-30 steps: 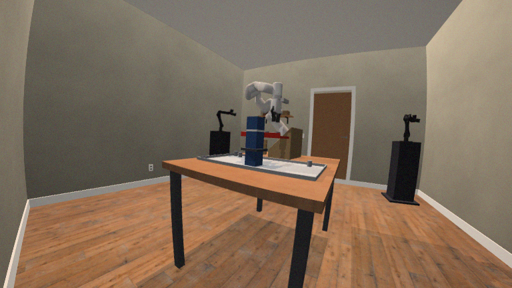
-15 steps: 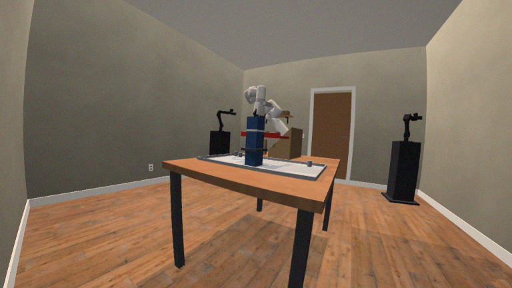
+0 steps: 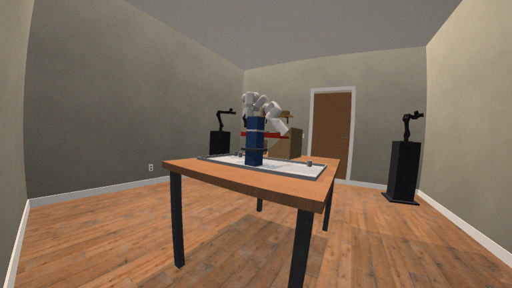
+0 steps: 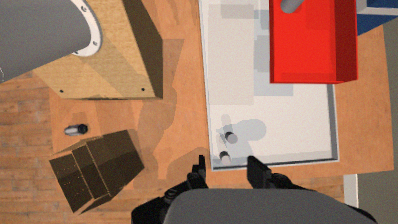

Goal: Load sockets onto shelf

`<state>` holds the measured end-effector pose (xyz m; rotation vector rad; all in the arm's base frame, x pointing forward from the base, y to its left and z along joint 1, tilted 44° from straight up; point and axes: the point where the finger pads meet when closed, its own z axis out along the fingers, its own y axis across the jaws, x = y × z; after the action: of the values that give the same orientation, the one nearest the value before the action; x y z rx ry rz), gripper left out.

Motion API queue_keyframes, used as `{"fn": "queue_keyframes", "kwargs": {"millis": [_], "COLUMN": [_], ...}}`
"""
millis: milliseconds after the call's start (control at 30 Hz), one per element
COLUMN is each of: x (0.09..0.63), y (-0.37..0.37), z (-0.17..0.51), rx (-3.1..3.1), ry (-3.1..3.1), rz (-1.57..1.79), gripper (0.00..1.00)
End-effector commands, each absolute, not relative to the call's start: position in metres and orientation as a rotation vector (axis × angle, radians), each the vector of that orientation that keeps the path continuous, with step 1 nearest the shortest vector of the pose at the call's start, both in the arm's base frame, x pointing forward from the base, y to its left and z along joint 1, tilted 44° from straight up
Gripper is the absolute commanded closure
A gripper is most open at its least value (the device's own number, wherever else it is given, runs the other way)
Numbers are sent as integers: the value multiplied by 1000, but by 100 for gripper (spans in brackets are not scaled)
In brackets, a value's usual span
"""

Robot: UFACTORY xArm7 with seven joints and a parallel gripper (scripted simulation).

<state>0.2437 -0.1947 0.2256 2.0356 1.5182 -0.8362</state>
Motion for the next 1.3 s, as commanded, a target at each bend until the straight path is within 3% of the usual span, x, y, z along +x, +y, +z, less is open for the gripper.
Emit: {"fn": "queue_keyframes", "kwargs": {"millis": [0,633,1267], "x": [237,243,274], "y": [-203,-220,-312], "z": [235,220,139], "rx": [2030,2030,2030], "ry": [1532,1532,1532], "rz": [-821,-821,-821], "gripper": [39,39,39]}}
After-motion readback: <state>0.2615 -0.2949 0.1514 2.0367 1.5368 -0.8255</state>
